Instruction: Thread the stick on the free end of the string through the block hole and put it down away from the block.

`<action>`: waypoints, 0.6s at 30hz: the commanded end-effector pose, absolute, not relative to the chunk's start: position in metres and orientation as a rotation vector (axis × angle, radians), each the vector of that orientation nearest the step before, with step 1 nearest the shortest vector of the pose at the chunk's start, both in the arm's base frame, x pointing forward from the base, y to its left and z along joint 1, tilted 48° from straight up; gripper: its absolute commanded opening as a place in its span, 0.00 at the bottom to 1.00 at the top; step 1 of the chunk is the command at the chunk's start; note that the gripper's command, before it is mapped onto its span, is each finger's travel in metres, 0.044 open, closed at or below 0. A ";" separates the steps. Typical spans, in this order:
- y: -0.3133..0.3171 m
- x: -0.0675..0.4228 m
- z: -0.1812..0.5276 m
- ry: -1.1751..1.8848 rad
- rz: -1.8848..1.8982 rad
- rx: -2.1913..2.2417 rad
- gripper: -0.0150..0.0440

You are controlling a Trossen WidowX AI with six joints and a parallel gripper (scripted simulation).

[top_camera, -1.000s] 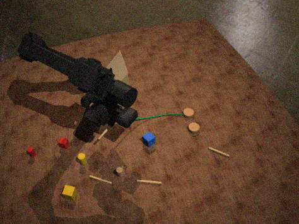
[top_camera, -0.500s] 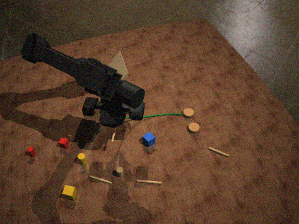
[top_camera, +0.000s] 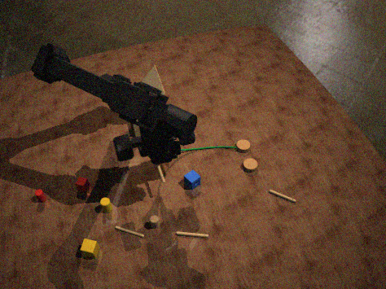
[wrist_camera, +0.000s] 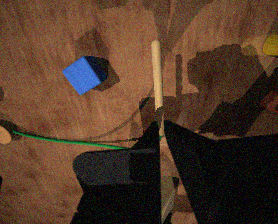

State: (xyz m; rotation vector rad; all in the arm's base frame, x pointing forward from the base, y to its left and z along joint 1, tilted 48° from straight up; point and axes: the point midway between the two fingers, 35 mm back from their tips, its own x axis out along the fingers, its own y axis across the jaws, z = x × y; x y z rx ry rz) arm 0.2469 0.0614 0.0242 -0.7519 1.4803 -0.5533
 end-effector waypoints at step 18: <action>0.083 0.253 0.010 1.694 -0.119 -1.186 0.25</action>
